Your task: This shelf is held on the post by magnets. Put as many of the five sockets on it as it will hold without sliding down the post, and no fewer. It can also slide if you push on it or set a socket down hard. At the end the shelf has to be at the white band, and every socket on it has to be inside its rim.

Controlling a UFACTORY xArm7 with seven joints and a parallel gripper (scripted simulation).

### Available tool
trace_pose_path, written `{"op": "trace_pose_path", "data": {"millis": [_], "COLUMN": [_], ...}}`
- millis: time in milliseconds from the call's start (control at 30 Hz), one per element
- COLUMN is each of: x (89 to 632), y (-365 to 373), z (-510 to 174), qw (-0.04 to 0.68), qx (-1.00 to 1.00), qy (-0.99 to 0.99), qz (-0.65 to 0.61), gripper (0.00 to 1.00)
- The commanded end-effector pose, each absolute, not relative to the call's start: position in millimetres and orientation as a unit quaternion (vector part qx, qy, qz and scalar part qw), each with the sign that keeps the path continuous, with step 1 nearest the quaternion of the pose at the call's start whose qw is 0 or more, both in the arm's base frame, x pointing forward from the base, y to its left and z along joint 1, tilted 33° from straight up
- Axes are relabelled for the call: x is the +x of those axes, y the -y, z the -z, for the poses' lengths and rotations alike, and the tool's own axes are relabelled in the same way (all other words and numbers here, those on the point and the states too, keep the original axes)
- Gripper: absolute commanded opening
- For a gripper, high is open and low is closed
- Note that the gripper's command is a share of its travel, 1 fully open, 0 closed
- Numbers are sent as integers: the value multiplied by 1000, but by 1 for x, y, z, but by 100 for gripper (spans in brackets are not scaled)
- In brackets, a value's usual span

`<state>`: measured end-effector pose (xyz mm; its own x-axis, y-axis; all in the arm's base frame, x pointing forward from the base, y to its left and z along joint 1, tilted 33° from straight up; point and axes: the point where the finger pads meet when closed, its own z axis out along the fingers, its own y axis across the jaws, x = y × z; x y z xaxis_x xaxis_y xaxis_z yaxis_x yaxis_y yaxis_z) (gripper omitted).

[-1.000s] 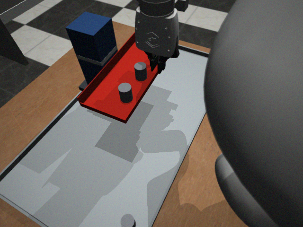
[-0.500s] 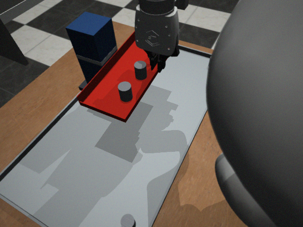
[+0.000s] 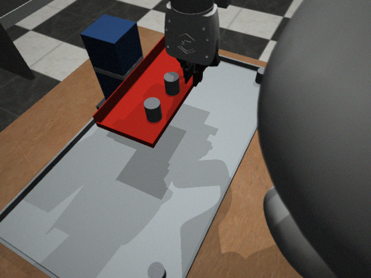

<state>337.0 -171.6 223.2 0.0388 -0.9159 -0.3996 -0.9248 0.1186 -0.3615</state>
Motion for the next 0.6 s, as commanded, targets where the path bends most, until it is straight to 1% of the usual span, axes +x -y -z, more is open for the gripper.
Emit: {"op": "trace_pose_path", "data": {"millis": [0,333,367,567], "x": [338,338,338,338], "y": [174,174,174,174], "z": [-226,-226,-226,-226], "qw": [281,281,281,281], "qx": [-663,-663,-663,-663], "qy": [-693,-693,-693,-693], "qz": [-5,-5,-5,-5], "gripper": [0,0,47,47]}}
